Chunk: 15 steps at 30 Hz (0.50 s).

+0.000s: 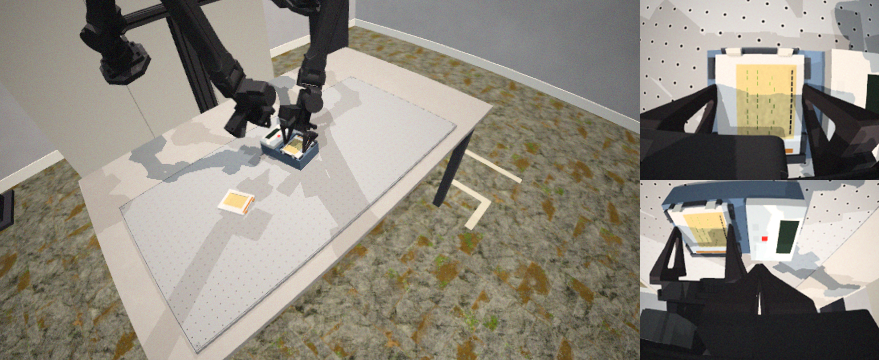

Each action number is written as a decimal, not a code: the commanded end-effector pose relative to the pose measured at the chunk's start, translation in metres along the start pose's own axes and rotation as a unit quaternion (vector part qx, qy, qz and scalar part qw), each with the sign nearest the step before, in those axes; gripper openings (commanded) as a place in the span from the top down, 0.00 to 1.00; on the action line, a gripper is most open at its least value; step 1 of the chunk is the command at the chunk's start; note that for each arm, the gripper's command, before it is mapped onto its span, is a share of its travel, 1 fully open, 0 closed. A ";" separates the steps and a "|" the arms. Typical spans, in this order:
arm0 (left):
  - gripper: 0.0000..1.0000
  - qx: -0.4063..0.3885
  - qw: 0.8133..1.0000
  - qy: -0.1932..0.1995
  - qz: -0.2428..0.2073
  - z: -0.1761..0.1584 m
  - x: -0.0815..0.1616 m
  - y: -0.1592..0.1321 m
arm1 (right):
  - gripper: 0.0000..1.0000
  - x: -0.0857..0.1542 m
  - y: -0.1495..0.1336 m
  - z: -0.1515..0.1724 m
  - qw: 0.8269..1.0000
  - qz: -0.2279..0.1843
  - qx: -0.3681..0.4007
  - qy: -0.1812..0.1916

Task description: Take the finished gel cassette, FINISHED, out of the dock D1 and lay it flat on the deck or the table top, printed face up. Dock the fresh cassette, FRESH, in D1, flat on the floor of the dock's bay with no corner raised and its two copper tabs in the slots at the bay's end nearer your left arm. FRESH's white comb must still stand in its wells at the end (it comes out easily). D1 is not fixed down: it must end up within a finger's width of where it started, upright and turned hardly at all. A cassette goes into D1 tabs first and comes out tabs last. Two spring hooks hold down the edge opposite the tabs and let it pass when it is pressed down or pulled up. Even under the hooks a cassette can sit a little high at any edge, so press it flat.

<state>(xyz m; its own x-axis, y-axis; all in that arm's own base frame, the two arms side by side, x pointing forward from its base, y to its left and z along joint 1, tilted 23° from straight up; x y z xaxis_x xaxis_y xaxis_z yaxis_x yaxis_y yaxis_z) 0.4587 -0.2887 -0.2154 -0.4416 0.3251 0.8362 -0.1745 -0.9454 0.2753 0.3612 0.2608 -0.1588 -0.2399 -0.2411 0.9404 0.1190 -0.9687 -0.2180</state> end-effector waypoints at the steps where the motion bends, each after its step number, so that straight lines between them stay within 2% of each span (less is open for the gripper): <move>1: 1.00 -0.001 1.000 0.003 -0.002 0.003 0.001 0.003 | 1.00 -0.006 0.003 -0.001 1.000 -0.003 -0.003 -0.005; 15: 1.00 -0.001 1.000 0.003 -0.002 0.003 0.001 0.003 | 1.00 -0.023 0.011 -0.001 1.000 -0.003 -0.003 -0.005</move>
<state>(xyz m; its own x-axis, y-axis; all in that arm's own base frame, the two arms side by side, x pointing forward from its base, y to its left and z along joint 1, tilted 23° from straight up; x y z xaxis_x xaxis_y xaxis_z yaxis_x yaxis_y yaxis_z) 0.4587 -0.2887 -0.2154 -0.4416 0.3251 0.8362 -0.1745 -0.9454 0.2753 0.3586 0.2550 -0.1792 -0.2152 -0.2227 0.9508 0.1065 -0.9732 -0.2039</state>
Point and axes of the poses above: on each arm, the point where the finger pads meet when closed, its own x axis back along the fingers, its own z axis across the jaws, y = z × x, the point moved 4 cm from there along x, back along the fingers, and after that the axes turned 15 degrees about -x, right-handed, at the moved point
